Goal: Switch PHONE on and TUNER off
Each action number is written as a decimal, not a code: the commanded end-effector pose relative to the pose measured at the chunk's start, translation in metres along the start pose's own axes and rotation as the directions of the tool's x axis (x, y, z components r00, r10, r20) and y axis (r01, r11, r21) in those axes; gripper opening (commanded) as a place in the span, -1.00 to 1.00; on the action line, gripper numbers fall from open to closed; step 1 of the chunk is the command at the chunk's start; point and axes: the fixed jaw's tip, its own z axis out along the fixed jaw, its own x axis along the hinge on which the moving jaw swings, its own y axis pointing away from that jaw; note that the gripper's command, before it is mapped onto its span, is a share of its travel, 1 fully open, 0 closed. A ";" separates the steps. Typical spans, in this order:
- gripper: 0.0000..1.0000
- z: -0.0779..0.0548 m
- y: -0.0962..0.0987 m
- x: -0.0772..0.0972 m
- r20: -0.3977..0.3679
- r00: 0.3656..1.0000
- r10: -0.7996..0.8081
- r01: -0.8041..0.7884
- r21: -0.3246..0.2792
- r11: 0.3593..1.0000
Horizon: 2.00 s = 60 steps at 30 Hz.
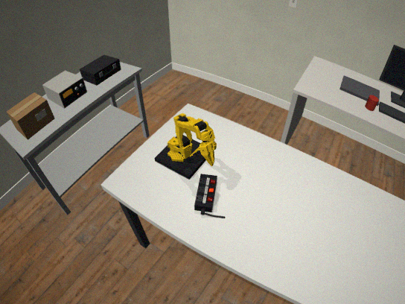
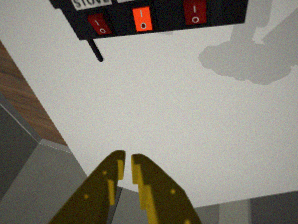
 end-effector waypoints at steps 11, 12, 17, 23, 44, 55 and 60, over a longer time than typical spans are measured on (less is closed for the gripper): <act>-1.00 0.002 0.024 -0.045 0.159 0.977 -0.139 0.136 0.027 0.990; -1.00 0.002 0.024 -0.045 0.159 0.977 -0.139 0.136 0.027 0.990; -1.00 0.001 0.028 -0.057 0.195 0.965 -0.174 0.168 0.050 0.985; -1.00 0.001 0.031 -0.067 0.222 0.953 -0.204 0.192 0.074 0.979; -1.00 0.000 0.033 -0.076 0.244 0.942 -0.231 0.213 0.098 0.972; -1.00 0.008 0.035 -0.071 0.255 0.939 -0.230 0.203 0.125 0.971; -1.00 0.024 0.035 -0.064 0.276 0.934 -0.229 0.187 0.170 0.968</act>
